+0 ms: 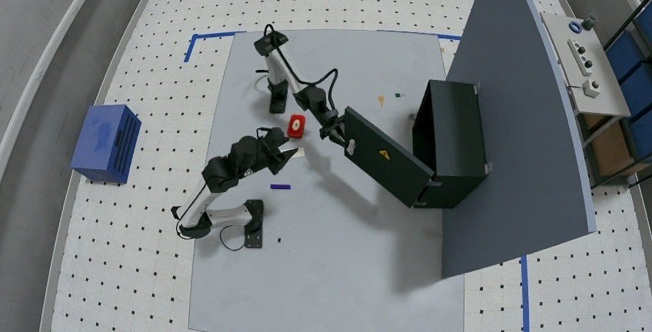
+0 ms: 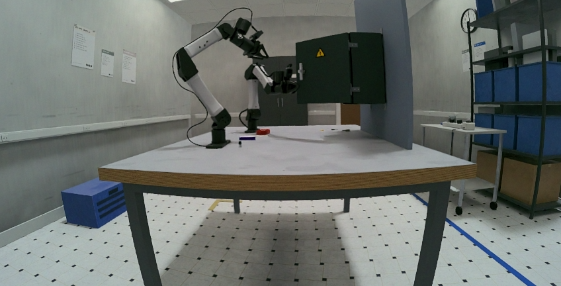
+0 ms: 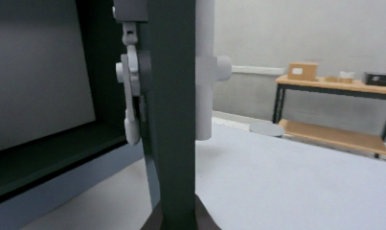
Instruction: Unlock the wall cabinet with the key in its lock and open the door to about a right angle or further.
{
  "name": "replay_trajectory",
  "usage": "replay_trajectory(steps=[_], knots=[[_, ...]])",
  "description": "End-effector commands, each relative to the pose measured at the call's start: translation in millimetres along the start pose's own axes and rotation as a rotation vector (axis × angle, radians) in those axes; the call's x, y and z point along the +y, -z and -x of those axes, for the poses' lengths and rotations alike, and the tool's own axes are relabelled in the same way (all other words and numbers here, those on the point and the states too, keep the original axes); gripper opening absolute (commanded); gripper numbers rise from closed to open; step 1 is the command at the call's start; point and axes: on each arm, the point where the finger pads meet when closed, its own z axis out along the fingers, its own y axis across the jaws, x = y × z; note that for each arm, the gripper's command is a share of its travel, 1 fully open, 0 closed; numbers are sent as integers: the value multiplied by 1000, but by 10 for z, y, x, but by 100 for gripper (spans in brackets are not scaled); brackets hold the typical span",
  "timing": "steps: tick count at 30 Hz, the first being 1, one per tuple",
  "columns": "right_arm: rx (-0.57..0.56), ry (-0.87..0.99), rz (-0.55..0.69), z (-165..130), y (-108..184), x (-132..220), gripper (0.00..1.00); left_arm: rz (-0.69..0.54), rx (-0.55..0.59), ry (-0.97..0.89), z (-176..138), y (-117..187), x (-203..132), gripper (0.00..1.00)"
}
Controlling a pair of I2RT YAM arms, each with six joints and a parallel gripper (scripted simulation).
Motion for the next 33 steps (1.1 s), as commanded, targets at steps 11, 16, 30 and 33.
replay_trajectory(steps=[11, 16, 30, 33], knots=[[-22, 2, 0, 46, 39, 2, 44, 232, 13, -11, -33, -198, -438, 7], [-22, 2, 0, 46, 39, 2, 44, 273, 13, -11, -34, -245, -549, 7], [-22, 2, 0, 46, 39, 2, 44, 436, 13, -12, -37, -475, -971, 7], [-22, 2, 0, 46, 39, 2, 44, 477, 12, -10, -38, -543, -1070, 7]])
